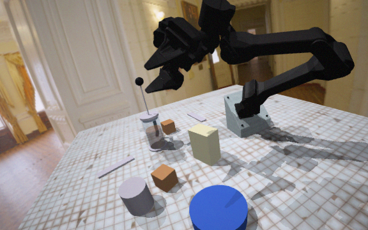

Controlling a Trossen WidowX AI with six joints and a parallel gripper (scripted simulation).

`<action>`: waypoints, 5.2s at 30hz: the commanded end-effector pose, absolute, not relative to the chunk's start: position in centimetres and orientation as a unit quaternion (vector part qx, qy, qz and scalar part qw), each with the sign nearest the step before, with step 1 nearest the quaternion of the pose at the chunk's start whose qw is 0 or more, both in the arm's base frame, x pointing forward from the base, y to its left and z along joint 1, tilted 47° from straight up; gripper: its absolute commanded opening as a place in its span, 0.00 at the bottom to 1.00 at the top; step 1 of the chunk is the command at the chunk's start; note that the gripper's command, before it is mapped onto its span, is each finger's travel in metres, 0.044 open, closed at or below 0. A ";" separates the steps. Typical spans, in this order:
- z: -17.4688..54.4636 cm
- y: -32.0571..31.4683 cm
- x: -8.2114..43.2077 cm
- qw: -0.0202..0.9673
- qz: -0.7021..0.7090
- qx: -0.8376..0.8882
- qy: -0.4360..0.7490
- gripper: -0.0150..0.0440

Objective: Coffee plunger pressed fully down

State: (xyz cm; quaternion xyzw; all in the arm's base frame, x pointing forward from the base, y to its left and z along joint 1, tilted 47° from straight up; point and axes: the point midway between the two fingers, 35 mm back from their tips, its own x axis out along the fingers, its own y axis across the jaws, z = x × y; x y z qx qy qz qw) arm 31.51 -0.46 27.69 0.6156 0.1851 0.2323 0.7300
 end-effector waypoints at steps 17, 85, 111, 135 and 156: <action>15.5 -20.4 34.3 0.866 0.046 0.400 0.296 1.00; 8.1 -16.4 36.3 0.869 0.047 0.381 0.312 0.47; 5.1 -14.0 36.5 0.869 0.046 0.380 0.314 0.47; 2.2 -11.2 36.5 0.869 0.046 0.381 0.313 0.47; 0.4 -9.2 37.0 0.869 0.047 0.383 0.311 0.47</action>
